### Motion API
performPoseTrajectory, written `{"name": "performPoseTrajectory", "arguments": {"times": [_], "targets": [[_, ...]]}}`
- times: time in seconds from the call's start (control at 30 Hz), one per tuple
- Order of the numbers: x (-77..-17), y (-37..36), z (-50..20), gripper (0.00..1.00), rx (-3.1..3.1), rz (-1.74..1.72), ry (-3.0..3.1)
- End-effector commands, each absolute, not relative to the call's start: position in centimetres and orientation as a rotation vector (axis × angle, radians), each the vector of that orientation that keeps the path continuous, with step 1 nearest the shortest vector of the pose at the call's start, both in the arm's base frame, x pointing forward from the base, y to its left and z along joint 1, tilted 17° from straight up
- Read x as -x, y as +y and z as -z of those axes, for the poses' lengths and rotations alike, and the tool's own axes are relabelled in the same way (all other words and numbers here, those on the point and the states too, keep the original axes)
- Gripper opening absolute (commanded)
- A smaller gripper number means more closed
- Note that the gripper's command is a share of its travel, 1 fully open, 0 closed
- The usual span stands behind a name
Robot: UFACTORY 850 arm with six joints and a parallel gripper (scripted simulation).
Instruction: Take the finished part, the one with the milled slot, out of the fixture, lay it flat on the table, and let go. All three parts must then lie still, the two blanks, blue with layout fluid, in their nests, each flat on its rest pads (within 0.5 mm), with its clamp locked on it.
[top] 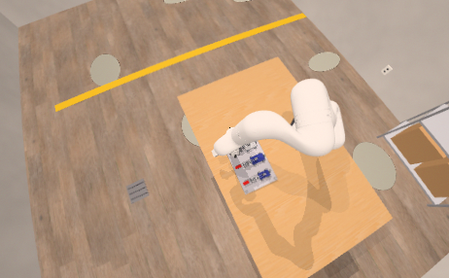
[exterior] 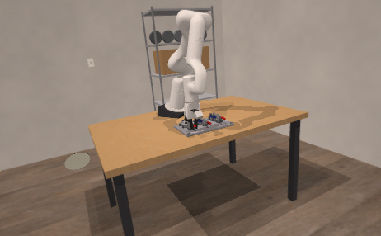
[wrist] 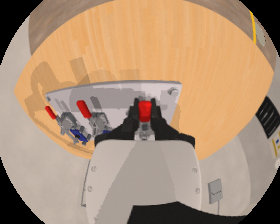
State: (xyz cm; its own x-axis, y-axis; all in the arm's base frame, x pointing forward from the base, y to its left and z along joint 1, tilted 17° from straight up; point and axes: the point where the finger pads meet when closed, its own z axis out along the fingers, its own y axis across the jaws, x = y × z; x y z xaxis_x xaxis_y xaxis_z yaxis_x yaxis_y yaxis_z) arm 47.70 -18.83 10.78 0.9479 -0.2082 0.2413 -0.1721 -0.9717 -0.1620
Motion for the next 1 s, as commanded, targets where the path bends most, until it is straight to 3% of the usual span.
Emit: {"name": "performPoseTrajectory", "arguments": {"times": [0.0, 0.97], "targets": [[-47.74, -18.87, -10.88, 0.0, 2.963, 0.392, 0.291], [-47.31, -18.89, -11.45, 0.0, 2.963, 0.392, 0.291]]}}
